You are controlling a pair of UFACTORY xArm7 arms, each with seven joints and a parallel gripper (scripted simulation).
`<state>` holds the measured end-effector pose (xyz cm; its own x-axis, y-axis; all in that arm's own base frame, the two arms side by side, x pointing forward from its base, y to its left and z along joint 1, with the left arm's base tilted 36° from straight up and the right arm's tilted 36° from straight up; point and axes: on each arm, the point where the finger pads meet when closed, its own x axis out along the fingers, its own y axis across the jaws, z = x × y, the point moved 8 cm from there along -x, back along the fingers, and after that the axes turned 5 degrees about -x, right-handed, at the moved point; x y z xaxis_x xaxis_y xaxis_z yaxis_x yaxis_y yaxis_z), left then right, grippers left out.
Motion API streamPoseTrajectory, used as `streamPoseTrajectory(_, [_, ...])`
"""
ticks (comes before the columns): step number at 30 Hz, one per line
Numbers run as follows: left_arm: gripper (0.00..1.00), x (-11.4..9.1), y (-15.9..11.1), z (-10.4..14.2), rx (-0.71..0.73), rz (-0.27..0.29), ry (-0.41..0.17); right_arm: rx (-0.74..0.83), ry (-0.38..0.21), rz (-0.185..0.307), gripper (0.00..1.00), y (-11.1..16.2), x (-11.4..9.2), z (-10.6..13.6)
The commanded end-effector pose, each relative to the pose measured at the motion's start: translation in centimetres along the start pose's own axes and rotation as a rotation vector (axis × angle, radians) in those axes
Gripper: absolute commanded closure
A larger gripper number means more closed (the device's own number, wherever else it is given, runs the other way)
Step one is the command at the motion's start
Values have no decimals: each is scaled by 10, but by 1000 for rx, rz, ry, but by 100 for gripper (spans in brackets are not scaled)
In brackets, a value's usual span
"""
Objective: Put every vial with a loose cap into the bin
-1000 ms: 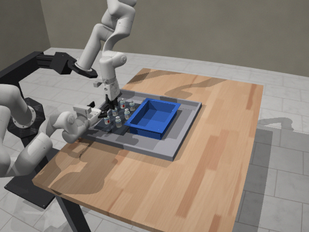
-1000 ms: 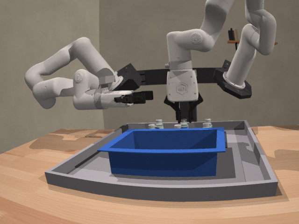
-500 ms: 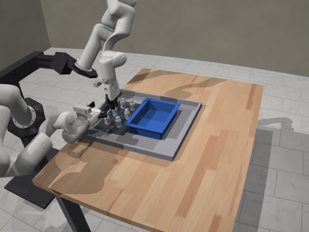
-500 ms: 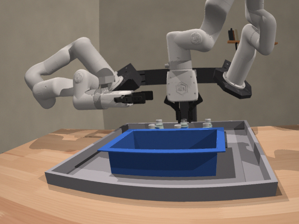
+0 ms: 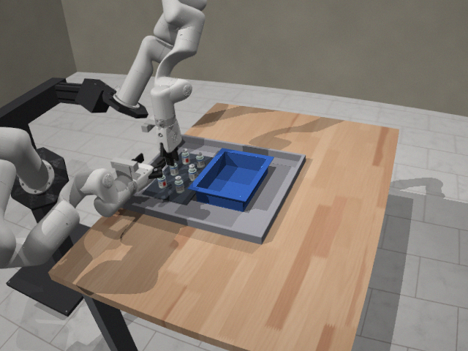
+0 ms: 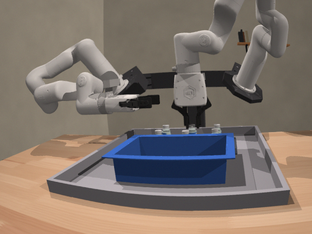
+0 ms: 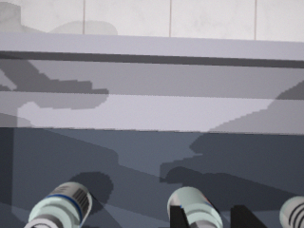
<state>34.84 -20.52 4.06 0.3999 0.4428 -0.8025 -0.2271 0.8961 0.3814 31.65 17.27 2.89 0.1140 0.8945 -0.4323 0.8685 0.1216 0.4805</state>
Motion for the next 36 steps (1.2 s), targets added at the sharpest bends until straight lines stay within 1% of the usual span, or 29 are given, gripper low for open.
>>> streamPoseTrajectory(1, [70, -2, -1, 0, 1, -4, -2, -3, 3, -1, 0, 0, 0, -2])
streamPoseTrajectory(15, [70, -2, -1, 0, 1, -4, -2, -3, 3, -1, 0, 0, 1, -1])
streamPoseTrajectory(16, [72, -2, -1, 0, 1, -4, -2, -3, 3, -1, 0, 0, 0, -1])
streamPoseTrajectory(32, [72, -1, -1, 0, 1, -4, -2, -3, 3, -1, 0, -1, 1, -2])
streamPoseTrajectory(33, [74, -1, -1, 0, 1, -4, -2, -3, 3, -1, 0, 0, 1, -2])
streamPoseTrajectory(36, [74, -1, -1, 0, 1, -4, -2, -3, 3, -1, 0, 0, 1, -2])
